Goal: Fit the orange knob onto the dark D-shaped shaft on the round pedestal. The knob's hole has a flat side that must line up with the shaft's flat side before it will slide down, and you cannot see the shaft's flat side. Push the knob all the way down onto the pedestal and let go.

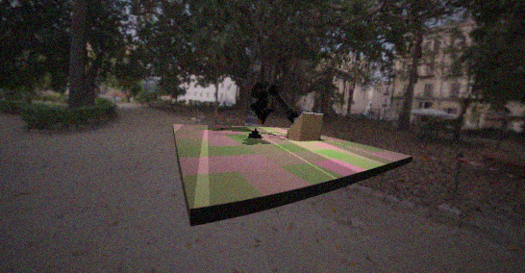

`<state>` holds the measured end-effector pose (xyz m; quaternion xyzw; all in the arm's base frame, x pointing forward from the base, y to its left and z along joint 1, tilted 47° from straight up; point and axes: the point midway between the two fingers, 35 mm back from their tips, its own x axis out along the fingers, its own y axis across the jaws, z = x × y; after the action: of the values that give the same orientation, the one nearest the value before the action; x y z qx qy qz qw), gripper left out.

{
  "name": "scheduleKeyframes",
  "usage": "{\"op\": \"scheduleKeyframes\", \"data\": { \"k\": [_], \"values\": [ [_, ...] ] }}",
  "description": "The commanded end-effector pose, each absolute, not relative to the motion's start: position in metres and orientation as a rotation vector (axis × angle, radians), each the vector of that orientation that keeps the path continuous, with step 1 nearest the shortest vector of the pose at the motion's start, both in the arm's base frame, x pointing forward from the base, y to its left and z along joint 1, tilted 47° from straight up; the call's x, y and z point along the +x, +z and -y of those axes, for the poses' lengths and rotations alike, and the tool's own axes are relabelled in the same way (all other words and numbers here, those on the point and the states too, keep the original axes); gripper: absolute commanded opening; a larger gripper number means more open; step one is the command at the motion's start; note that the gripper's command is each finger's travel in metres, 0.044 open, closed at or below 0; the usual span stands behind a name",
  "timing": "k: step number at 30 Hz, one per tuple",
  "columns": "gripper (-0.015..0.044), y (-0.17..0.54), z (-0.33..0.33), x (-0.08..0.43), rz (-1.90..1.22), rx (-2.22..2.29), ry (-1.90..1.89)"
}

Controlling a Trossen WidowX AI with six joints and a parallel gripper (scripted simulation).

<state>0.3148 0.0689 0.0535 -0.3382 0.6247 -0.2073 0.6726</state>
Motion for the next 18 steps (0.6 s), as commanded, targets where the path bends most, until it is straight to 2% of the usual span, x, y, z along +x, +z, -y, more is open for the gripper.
{"op": "scheduleKeyframes", "data": {
  "k": [1, 18],
  "values": [
    [0.0, 0.062, -0.063, 0.325, -1.388, -0.761, -0.463],
    [0.0, 0.071, -0.035, 0.34, -1.387, -0.776, -0.476]
  ]
}}
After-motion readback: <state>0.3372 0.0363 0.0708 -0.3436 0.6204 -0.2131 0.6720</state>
